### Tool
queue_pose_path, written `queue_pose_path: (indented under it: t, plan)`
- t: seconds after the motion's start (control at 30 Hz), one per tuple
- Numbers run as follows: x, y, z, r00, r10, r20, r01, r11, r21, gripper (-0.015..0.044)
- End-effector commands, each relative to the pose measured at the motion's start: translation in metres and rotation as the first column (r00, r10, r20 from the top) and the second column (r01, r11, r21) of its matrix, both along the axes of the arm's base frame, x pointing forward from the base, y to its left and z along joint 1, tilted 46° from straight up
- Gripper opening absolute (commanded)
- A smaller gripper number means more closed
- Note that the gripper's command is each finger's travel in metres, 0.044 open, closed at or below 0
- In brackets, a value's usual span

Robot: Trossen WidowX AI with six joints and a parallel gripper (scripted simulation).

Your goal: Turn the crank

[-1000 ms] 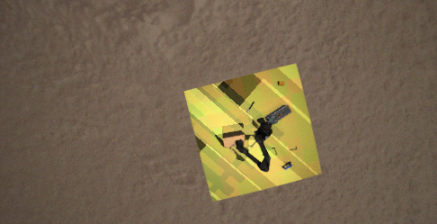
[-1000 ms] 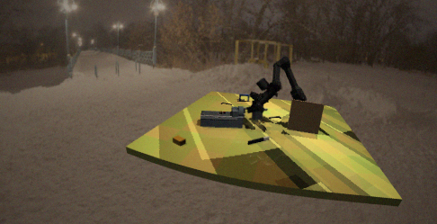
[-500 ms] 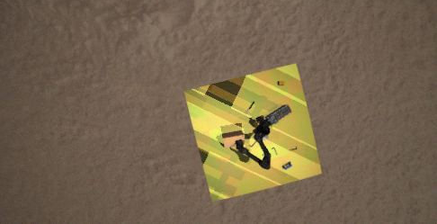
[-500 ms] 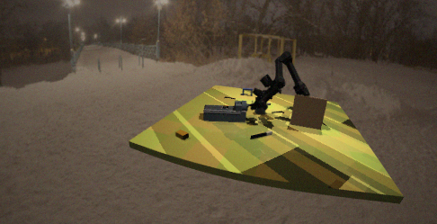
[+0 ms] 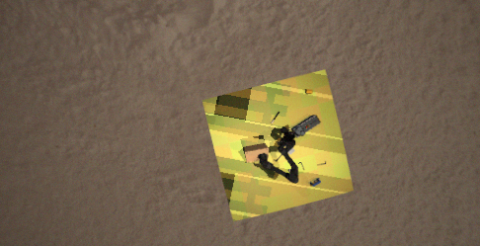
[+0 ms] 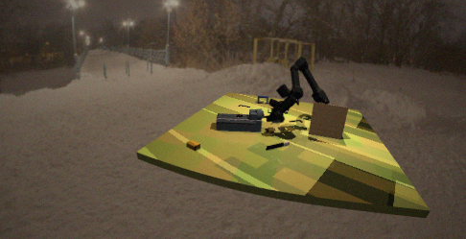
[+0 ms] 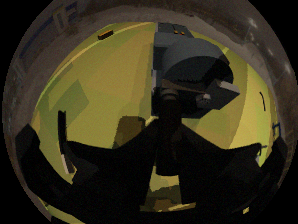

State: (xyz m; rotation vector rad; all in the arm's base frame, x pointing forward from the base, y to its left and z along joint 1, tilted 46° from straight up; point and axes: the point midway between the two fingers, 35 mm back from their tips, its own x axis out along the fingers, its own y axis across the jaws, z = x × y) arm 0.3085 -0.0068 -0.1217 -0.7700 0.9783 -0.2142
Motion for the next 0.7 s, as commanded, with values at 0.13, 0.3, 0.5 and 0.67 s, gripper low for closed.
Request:
queue_pose_path:
  t: [0.13,0.3,0.5,0.67]
  plan:
    - [-0.002,-0.011,-0.009,1.0,0.0,-0.012,0.0,1.0,0.005,0.0]
    - [-0.003,-0.017,-0.011,1.0,0.0,-0.012,0.0,1.0,0.005,0.0]
    - [-0.003,-0.025,-0.011,1.0,0.0,-0.012,0.0,1.0,0.004,0.0]
    - [-0.003,-0.03,-0.011,1.0,0.0,-0.012,0.0,1.0,0.004,0.0]
